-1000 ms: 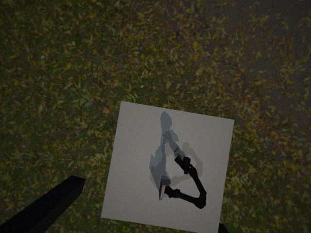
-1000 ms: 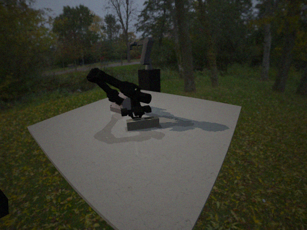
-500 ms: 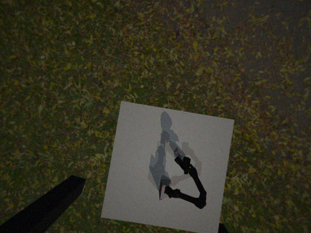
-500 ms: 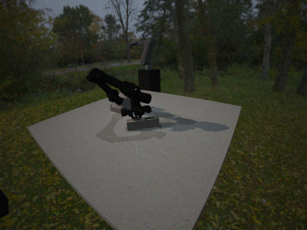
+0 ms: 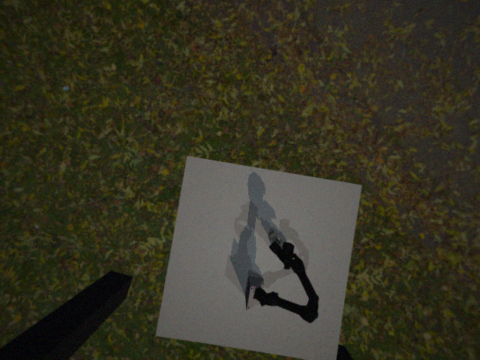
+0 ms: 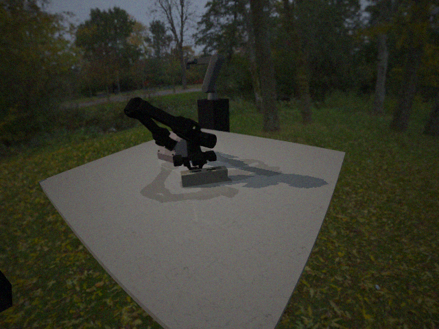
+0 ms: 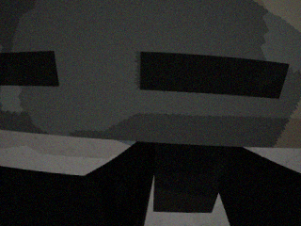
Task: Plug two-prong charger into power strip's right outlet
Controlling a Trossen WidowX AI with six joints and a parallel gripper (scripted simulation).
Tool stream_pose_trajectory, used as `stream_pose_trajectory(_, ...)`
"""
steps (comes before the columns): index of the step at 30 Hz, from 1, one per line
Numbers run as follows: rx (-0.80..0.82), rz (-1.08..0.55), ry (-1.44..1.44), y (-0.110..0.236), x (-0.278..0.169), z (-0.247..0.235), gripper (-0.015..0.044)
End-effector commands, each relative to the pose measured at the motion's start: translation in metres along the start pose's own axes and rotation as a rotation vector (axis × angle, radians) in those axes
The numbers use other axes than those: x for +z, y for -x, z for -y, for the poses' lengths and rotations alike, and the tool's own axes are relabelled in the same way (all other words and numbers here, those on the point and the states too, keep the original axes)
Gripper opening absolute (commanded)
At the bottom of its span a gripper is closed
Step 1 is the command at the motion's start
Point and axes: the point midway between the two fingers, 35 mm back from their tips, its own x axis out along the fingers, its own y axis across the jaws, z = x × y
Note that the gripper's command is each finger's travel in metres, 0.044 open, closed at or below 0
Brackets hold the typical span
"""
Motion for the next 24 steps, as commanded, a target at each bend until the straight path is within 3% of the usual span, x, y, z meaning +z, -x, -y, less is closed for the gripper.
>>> stream_pose_trajectory(1, -0.001, 0.027, -0.026, 0.0003, 0.0071, 0.0006, 0.0000)
stream_pose_trajectory(24, -0.001, 0.027, -0.026, 0.0030, 0.0065, 0.0005, 0.0000)
